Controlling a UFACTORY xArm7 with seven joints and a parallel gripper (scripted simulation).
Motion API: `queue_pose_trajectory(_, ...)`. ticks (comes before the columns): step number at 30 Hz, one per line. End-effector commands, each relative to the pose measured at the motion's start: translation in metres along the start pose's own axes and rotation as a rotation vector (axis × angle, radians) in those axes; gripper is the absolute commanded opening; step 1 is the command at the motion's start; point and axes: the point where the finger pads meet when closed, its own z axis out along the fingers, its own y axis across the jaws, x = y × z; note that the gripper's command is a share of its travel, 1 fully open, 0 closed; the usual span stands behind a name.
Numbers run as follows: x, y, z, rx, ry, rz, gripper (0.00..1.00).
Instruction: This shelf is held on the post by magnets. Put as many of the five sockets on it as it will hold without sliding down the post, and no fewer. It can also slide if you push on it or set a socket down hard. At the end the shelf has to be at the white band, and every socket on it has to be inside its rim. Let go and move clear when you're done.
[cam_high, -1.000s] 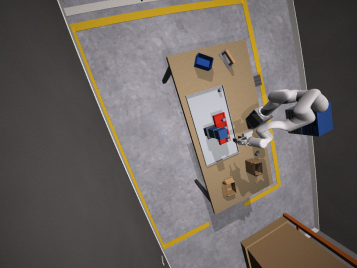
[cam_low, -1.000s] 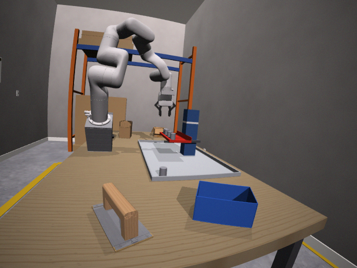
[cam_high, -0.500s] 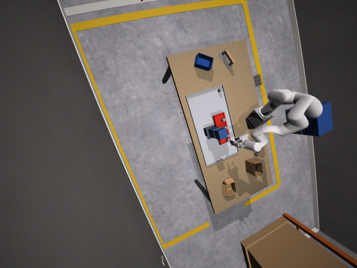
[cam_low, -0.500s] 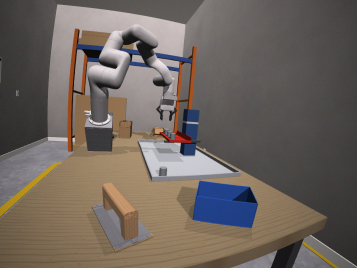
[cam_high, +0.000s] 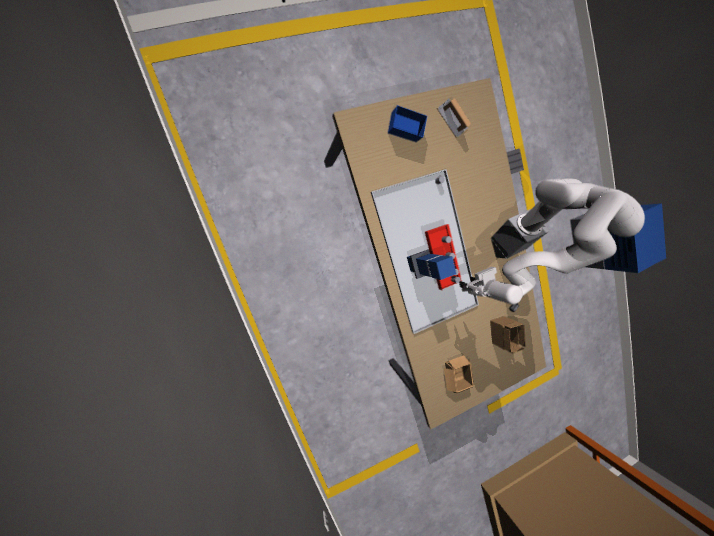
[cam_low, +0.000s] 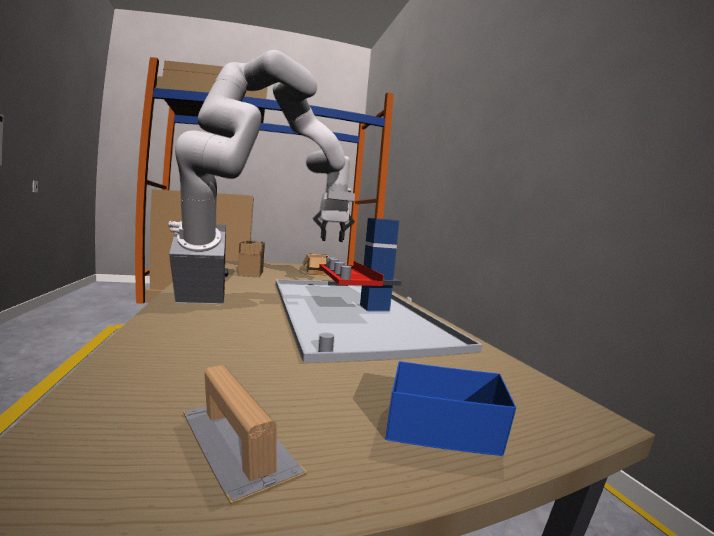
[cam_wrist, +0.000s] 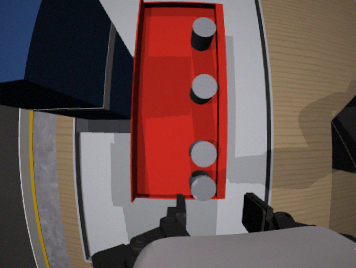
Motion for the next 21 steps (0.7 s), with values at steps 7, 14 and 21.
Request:
queue_pose_trajectory(7,-0.001,-0.001,0.015,0.003,-0.003,0.0,0.61)
queue_pose_trajectory(14,-0.001,-0.001,0.027,0.003,-0.003,0.0,0.61)
queue_pose_trajectory(21,-0.001,-0.001,0.027,0.003,-0.003,0.0,0.61)
